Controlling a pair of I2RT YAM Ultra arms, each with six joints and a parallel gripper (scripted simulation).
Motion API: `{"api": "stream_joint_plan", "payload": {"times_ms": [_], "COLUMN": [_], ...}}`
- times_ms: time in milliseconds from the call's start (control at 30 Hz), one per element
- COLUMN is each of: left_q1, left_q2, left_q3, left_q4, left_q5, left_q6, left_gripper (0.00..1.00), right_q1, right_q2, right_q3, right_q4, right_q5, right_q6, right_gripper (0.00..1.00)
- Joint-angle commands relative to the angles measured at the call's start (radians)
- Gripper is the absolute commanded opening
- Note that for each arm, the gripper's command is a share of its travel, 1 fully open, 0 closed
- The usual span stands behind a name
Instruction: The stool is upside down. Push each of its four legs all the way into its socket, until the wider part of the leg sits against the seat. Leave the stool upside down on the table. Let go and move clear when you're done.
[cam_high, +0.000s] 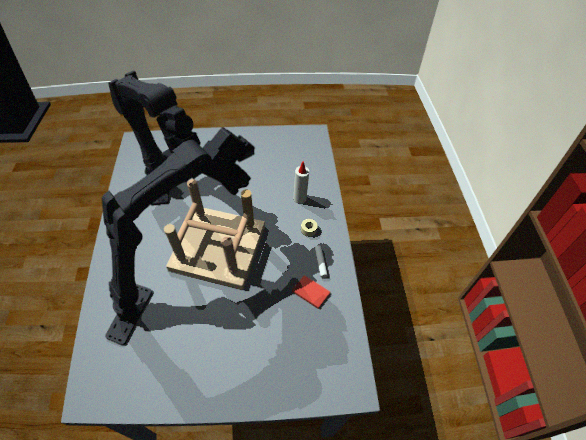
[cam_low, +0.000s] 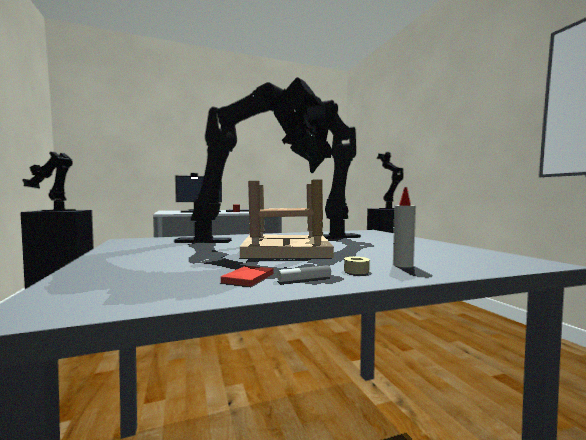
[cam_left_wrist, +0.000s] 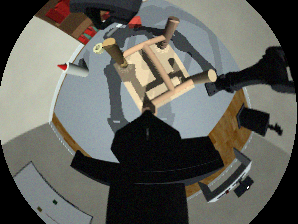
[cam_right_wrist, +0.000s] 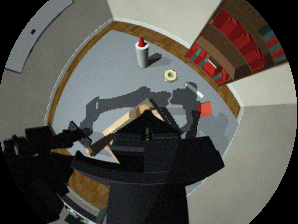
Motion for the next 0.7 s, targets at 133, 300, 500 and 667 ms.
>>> {"api": "stream_joint_plan", "payload": {"times_ms": [133,300,500,667], "left_q1": [-0.021,-0.011,-0.012,-0.007], "left_q2": [0.025,-0.002,-0.034,-0.048], "left_q3": [0.039,0.035,-0.048,-0.092], "left_q4": [-0.044,-0.038,0.02,0.051], "left_q5": [0.011,-0.009,0.004,0.005], "left_q6": [0.01,-0.002,-0.004,-0.005], "left_gripper": [0.0,0.0,0.0,0.0], "right_q1": [0.031,0.002,0.015,0.019], "right_q2": [0.02,-0.027,0.012,0.012], "right_q3": [0.036,0.039,0.048,0.048], "right_q4": [-0.022,-0.02,-0.017,-0.017], "right_q5": [-0.011,0.015,0.0,0.001], "right_q6": [-0.011,0.002,-0.001,-0.001], "right_gripper": [0.0,0.0,0.0,0.0]}}
